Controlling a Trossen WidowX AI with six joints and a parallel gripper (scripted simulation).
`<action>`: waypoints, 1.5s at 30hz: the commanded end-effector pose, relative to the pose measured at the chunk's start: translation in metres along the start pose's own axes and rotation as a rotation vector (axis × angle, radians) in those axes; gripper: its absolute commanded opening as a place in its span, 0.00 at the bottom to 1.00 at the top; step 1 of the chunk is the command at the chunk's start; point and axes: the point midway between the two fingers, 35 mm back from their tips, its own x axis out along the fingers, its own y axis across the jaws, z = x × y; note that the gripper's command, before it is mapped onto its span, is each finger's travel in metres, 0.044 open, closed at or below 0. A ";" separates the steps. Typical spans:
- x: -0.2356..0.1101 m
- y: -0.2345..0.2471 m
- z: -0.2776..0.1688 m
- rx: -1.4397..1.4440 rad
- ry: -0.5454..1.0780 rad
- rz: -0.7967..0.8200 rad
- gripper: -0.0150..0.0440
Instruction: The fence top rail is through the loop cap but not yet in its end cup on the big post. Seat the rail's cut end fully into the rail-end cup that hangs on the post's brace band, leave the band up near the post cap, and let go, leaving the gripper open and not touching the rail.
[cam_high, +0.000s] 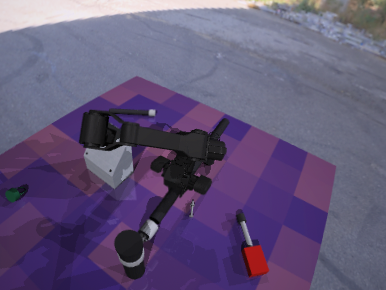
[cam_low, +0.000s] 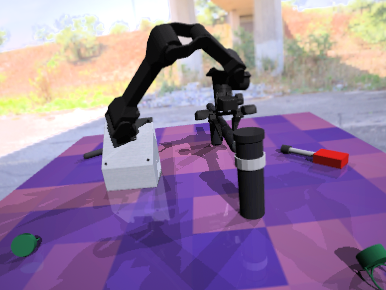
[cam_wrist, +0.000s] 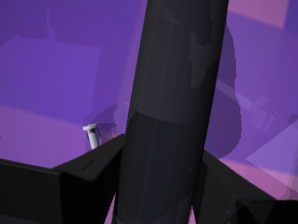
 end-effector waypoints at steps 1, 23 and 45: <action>-0.001 0.001 0.000 -0.002 -0.003 0.008 0.25; -0.007 0.005 0.004 -0.002 -0.003 0.008 0.25; -0.005 0.006 0.015 -0.006 -0.001 0.002 0.25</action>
